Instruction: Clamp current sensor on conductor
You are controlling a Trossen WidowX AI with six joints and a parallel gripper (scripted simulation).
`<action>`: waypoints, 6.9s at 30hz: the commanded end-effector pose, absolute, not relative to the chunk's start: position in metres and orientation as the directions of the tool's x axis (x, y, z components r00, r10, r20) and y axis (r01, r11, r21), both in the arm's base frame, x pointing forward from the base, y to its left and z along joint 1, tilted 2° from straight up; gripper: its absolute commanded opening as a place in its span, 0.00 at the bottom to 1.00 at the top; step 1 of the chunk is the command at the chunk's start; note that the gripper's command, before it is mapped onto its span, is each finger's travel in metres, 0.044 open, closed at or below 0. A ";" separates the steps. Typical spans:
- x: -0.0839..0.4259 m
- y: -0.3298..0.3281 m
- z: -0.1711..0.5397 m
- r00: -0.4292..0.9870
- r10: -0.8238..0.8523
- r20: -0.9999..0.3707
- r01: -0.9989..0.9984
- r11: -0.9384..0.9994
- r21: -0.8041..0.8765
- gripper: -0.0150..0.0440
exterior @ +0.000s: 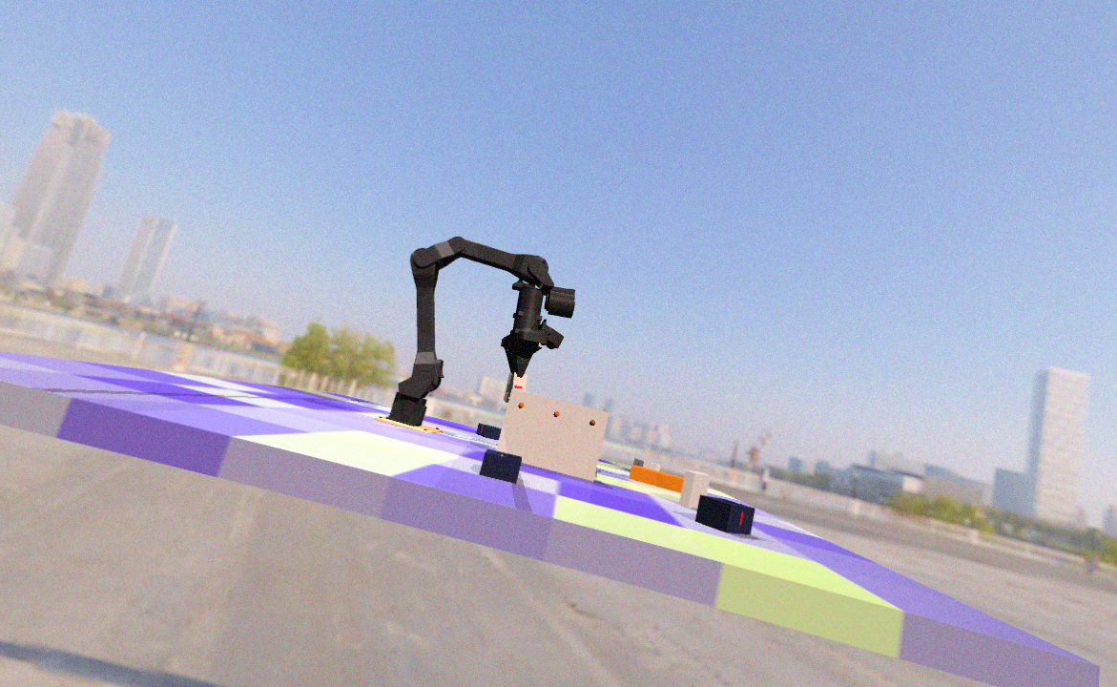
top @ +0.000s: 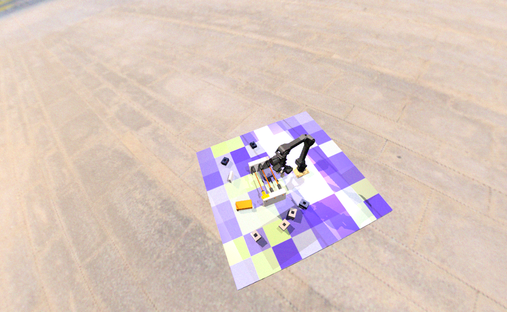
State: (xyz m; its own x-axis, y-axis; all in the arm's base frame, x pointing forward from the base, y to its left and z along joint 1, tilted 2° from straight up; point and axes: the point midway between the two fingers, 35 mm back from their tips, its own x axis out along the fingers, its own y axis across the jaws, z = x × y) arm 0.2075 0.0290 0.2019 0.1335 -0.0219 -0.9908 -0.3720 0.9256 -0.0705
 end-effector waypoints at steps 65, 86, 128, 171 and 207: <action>0.304 0.028 0.232 0.299 -0.025 -0.954 0.946 0.138 0.293 0.25; 0.374 0.021 0.219 0.317 -0.027 -0.948 0.948 -0.027 0.318 0.25; 0.387 0.019 0.180 0.317 -0.031 -0.948 0.948 -0.025 0.318 0.25; 0.394 0.019 0.180 0.232 -0.028 -0.972 0.972 -0.028 0.233 0.25; 0.400 0.018 0.180 0.122 -0.026 -0.992 0.992 -0.034 0.123 1.00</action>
State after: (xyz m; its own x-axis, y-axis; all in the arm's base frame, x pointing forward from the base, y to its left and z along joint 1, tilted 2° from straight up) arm 0.3999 0.0182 0.1789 0.1182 -0.0260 -0.9927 0.9923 -0.0336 0.1190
